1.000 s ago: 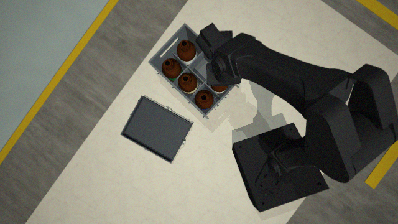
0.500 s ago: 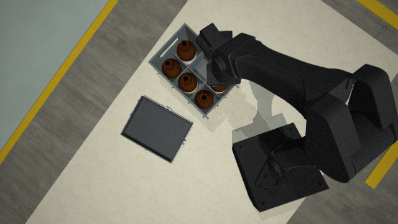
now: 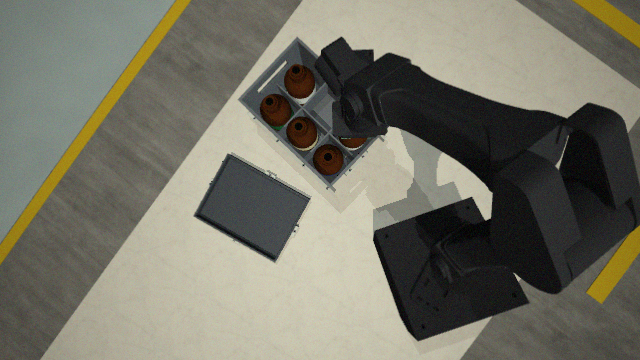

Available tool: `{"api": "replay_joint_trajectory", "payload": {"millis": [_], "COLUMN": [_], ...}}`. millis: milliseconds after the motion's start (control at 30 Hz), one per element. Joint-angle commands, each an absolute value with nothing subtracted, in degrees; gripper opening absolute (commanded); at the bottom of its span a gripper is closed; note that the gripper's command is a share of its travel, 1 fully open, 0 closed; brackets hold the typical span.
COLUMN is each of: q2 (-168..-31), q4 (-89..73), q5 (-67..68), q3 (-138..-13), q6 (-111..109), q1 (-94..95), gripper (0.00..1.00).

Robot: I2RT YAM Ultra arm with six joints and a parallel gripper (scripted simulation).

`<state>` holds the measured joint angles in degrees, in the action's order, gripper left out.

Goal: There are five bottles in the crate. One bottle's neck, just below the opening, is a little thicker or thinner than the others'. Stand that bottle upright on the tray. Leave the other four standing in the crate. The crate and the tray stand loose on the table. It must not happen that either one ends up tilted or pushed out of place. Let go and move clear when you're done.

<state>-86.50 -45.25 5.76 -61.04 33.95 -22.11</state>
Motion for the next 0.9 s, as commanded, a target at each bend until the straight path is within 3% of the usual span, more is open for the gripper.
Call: {"api": "replay_joint_trajectory", "payload": {"millis": [0,867], "q2": [-84.82,-84.36], "q4": [-44.78,-46.52], "q5": [5.86,5.87], "q3": [-60.72,-62.63], "q6": [33.77,33.8], "q1": [-22.34,-22.28], "gripper": [0.0,0.0]}}
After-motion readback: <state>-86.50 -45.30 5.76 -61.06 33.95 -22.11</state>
